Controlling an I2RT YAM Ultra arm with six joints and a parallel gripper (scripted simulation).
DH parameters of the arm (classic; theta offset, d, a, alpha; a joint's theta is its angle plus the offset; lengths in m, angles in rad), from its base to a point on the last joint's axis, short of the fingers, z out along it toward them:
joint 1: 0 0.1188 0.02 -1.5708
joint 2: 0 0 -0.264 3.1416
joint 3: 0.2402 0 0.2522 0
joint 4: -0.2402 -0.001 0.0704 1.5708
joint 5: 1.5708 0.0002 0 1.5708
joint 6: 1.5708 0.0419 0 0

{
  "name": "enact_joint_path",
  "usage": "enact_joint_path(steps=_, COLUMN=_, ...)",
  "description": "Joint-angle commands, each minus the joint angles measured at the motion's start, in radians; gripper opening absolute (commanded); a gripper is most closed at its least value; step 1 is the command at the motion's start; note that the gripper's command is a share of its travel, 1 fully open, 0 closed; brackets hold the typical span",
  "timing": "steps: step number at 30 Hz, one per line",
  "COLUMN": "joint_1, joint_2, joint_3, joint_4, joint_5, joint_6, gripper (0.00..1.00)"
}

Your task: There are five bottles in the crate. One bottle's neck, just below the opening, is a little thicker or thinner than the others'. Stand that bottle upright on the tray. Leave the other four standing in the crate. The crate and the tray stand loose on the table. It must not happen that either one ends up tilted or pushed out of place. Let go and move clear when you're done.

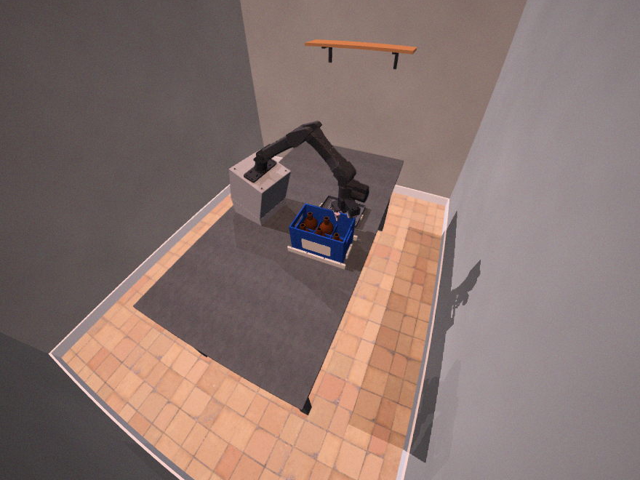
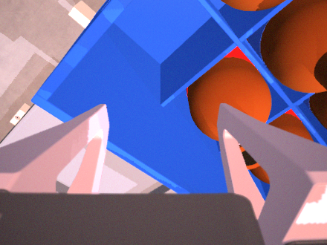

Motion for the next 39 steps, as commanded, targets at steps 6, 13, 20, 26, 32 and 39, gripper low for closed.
enact_joint_path(steps=6, joint_1=0.0, joint_2=0.003, joint_3=0.018, joint_4=0.032, joint_5=0.01, joint_6=-0.004, gripper=0.61)
enact_joint_path(steps=13, joint_1=0.0, joint_2=-0.015, joint_3=0.016, joint_4=0.033, joint_5=0.01, joint_6=-0.004, gripper=0.61)
enact_joint_path(steps=20, joint_1=0.0, joint_2=-0.015, joint_3=0.016, joint_4=0.033, joint_5=0.01, joint_6=-0.004, gripper=0.61)
enact_joint_path(steps=26, joint_1=0.0, joint_2=-0.015, joint_3=0.017, joint_4=0.033, joint_5=0.01, joint_6=-0.004, gripper=0.61)
enact_joint_path(steps=32, joint_1=0.0, joint_2=-0.015, joint_3=0.017, joint_4=0.033, joint_5=0.01, joint_6=-0.004, gripper=0.61)
enact_joint_path(steps=39, joint_1=0.0, joint_2=-0.015, joint_3=0.017, joint_4=0.033, joint_5=0.01, joint_6=-0.004, gripper=0.61)
